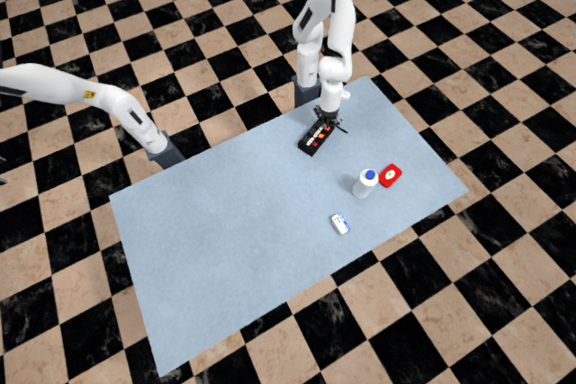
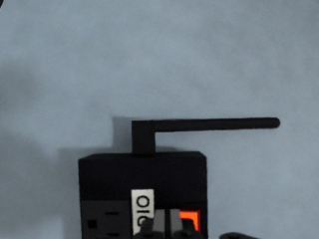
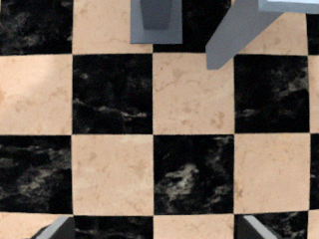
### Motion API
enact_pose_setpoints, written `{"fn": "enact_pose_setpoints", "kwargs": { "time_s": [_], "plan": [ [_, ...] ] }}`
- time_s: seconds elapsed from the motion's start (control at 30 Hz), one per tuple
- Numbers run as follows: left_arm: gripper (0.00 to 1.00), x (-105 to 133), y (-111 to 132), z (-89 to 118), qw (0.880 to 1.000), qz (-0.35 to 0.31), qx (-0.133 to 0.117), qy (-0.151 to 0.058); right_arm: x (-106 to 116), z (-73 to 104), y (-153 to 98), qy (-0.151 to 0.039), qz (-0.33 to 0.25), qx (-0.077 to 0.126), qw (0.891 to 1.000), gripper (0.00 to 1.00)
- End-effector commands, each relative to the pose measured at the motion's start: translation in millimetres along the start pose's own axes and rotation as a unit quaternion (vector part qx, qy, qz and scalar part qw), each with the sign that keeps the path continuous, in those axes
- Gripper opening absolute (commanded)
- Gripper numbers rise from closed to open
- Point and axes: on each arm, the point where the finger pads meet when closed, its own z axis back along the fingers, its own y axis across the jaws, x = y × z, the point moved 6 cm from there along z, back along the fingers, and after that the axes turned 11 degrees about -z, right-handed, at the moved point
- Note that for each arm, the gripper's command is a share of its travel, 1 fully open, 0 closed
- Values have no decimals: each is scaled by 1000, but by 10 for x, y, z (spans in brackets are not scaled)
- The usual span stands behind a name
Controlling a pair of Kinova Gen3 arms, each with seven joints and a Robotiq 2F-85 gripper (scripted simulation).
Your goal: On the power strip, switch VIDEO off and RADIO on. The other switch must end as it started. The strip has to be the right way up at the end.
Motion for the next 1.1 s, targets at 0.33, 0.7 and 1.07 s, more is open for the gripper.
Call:
{"fn": "enact_pose_setpoints", "kwargs": {
  "time_s": [0.33, 0.7, 1.07],
  "plan": [
    [99, 15, 18, 159, 1000, 3, 2, -2, 2, 6, 0, -1, 0, 0, 1000, 1000],
    [99, 12, 17, 387, 1000, 3, 1, -2, 2, 6, 0, -1, 0, 0, 1000, 1000],
    [99, 4, -1, 383, 1000, 3, 0, -1, 2, 6, 0, -1, 0, 0, 1000, 1000]
  ]
}}
